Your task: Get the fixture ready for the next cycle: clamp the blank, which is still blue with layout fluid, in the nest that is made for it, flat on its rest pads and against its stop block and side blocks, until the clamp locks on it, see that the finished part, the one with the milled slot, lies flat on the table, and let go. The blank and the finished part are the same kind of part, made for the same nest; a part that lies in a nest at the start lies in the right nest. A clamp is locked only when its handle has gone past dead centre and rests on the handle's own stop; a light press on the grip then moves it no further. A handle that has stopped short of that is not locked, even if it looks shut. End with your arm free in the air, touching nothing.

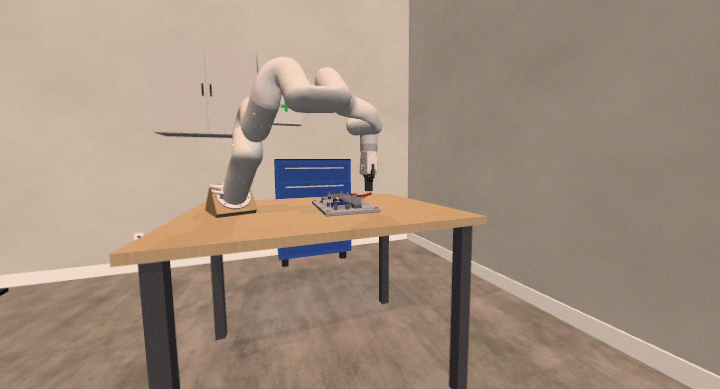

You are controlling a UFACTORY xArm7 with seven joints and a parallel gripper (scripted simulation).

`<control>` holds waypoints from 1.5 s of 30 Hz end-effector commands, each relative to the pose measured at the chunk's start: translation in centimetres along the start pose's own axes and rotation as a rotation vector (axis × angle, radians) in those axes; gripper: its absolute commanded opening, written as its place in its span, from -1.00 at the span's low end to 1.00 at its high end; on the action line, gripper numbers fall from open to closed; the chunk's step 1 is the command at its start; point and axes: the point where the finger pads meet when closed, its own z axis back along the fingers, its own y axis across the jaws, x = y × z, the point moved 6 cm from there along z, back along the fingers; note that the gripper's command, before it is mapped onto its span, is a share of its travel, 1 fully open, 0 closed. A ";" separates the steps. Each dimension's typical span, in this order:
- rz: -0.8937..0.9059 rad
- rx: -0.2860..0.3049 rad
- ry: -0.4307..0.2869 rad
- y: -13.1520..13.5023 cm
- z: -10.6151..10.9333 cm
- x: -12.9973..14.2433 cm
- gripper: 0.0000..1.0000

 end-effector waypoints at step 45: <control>0.000 -0.002 0.005 0.0 0.9 0.1 -1.00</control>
